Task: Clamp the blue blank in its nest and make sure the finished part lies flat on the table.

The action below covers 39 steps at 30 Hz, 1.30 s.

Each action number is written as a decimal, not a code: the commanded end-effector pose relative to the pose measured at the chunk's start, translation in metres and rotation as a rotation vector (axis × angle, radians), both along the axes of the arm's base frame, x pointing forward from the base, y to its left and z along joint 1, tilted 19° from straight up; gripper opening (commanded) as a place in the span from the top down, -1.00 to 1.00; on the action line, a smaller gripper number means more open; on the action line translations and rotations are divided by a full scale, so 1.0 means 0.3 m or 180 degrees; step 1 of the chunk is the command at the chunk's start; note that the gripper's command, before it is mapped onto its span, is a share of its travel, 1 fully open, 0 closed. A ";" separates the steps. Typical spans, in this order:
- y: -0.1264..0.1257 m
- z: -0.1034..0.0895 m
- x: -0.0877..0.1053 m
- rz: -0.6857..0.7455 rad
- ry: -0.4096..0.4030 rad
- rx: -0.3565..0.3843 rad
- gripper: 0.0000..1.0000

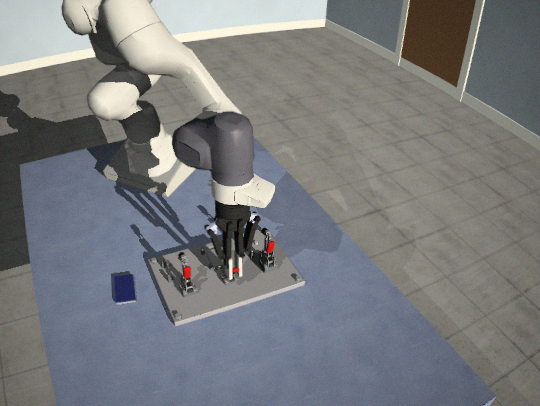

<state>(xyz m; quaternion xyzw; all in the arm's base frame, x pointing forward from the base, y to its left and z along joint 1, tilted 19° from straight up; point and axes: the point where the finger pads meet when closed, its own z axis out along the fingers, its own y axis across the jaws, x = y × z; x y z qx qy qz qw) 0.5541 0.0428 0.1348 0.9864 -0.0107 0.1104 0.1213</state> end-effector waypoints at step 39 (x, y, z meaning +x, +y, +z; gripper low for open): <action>0.001 -0.004 -0.071 -0.0035 0.0017 -0.0012 1.00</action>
